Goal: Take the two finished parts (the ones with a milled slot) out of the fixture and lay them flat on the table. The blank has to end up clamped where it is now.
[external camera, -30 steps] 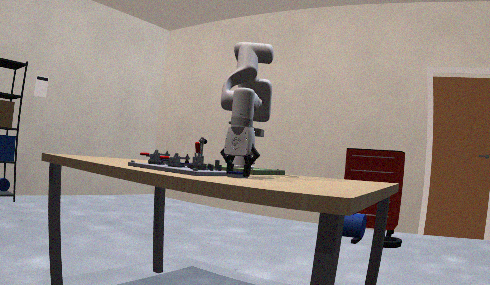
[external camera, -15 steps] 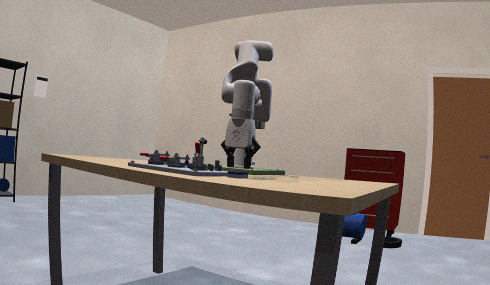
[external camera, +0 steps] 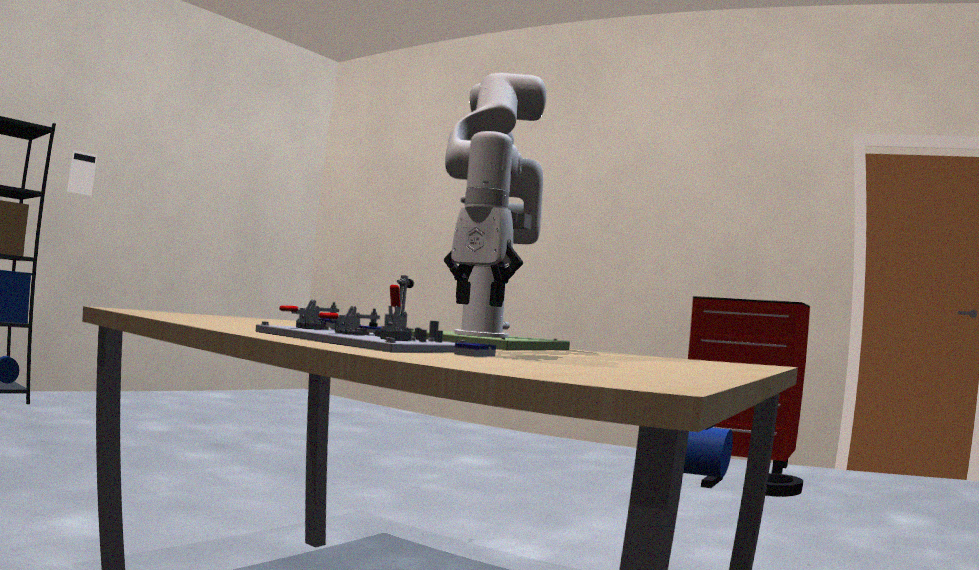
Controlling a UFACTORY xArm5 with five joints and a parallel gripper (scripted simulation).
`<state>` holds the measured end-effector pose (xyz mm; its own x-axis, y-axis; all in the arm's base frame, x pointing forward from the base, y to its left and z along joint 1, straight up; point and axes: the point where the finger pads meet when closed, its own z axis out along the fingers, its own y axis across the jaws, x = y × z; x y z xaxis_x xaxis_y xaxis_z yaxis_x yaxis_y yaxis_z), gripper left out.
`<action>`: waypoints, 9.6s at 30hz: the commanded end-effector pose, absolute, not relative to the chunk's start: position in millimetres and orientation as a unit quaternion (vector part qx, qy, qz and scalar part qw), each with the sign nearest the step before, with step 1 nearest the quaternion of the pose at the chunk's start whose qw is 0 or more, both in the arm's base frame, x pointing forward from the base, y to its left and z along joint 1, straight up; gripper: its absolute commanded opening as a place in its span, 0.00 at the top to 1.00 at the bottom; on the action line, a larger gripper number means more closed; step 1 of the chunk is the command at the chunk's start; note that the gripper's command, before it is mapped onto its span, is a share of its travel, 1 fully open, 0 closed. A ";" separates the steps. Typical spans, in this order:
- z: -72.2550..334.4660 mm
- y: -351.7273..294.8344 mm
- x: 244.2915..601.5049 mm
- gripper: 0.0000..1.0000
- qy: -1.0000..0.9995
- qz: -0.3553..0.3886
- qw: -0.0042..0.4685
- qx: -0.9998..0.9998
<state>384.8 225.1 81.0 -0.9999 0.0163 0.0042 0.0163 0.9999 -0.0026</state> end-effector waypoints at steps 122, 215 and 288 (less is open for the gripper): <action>184.6 -110.1 380.2 0.52 -1.000 0.000 -0.001 -0.008; 63.5 -112.9 516.3 0.52 -1.000 0.000 -0.001 -0.008; 34.1 -113.0 517.9 1.00 -1.000 0.000 0.000 -0.008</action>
